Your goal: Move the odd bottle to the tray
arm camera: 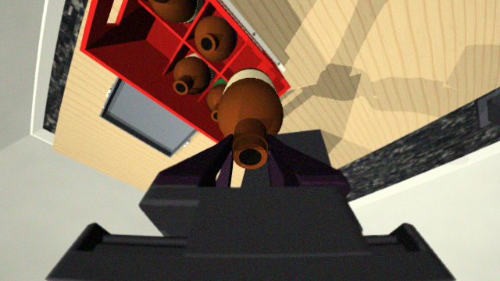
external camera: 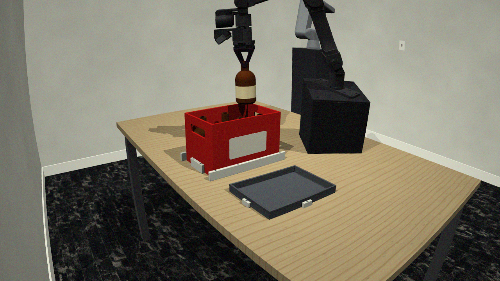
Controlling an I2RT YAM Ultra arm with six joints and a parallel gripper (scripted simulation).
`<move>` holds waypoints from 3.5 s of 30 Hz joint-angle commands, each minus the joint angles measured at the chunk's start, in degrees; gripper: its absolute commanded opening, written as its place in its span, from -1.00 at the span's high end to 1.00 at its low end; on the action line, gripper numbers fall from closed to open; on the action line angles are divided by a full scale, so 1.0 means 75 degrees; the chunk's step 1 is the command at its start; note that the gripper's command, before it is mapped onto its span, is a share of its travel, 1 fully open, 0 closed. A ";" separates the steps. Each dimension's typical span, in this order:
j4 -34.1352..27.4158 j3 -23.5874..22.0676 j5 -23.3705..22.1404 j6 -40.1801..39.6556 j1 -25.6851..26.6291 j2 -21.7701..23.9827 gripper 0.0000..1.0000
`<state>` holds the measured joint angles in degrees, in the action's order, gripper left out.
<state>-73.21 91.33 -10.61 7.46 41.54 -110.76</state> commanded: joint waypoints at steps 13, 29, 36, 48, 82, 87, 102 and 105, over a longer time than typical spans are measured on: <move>-0.0098 0.0359 -0.0008 -0.0038 0.0146 0.0370 1.00; -0.0095 0.0346 -0.0013 0.0051 0.0118 0.0385 1.00; -0.0088 0.0327 -0.0019 0.0103 -0.0024 0.0406 1.00; -0.0035 0.0287 -0.0022 0.0207 -0.0169 0.0460 1.00; 0.0056 -0.0123 0.0005 0.0910 -0.0868 0.0740 1.00; 0.0057 -0.0084 0.0012 0.1087 -0.1042 0.0807 1.00; 0.0044 -0.0221 0.0048 0.1621 -0.1568 0.0950 1.00; 0.0047 -0.0156 0.0055 0.1758 -0.1703 0.0985 1.00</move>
<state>-72.77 89.80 -10.55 18.94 29.50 -106.24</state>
